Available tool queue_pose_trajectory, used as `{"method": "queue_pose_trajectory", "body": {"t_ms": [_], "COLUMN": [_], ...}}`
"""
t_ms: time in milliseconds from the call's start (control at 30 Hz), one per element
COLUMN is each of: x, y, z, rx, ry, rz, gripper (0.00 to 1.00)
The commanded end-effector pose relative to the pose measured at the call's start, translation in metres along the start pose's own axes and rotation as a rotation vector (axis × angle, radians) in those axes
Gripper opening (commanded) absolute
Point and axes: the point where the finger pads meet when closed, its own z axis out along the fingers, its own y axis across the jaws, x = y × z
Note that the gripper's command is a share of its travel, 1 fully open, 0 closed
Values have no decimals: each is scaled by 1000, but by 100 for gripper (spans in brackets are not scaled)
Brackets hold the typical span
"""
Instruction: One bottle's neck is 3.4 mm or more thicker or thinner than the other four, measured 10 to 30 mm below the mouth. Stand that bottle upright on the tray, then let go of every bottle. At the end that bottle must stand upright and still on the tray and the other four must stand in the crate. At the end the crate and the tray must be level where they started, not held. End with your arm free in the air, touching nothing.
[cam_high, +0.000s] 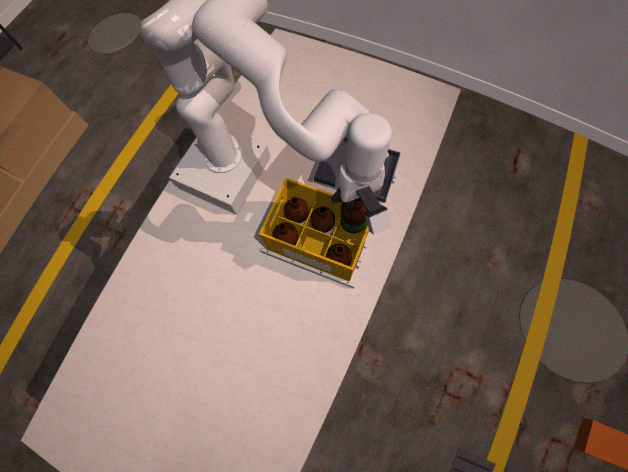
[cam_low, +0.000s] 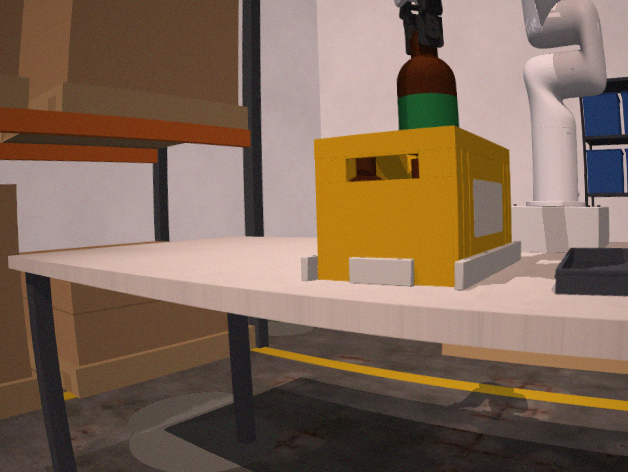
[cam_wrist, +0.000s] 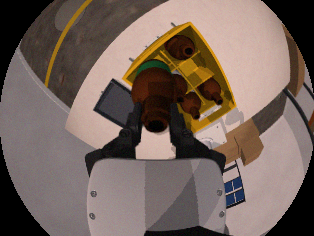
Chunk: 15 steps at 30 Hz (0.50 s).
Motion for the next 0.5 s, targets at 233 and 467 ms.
{"method": "queue_pose_trajectory", "body": {"t_ms": [233,467], "x": [1,1], "y": [0,0], "z": [-11,-16], "rx": [2,2], "ry": [4,4], "rz": [0,0], "gripper": [0,0]}}
